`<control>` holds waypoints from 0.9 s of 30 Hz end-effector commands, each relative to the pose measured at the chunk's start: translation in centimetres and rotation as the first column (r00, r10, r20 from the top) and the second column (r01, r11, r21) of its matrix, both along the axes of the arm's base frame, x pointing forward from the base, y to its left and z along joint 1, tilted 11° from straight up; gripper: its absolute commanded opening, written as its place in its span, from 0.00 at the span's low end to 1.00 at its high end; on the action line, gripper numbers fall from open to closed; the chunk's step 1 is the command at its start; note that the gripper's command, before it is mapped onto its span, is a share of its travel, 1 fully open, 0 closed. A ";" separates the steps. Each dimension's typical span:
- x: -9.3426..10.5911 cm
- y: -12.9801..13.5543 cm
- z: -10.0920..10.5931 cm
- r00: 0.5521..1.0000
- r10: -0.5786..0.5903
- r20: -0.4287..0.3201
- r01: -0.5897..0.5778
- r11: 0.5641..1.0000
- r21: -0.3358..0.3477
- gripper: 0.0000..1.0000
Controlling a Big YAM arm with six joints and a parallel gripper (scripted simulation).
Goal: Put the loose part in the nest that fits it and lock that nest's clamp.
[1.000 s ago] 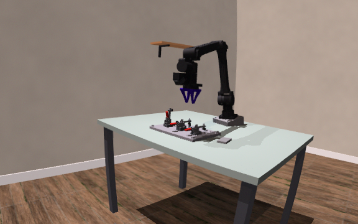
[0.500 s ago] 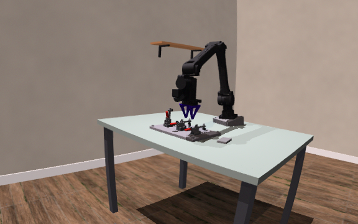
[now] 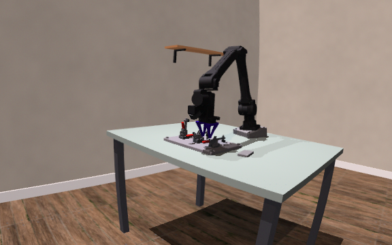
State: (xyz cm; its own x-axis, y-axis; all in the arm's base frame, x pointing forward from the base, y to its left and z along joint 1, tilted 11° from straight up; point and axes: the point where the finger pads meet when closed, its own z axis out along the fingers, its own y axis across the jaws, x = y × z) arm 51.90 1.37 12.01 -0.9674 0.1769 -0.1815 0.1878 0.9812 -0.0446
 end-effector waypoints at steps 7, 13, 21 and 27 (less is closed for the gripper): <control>0.5 -0.6 -0.1 1.000 -0.004 0.011 0.004 1.000 0.003 0.45; 0.5 -0.6 -0.1 1.000 -0.004 0.011 0.004 1.000 0.003 0.45; 0.5 -0.6 -0.1 1.000 -0.004 0.011 0.004 1.000 0.003 0.45; 0.5 -0.6 -0.1 1.000 -0.004 0.011 0.004 1.000 0.003 0.45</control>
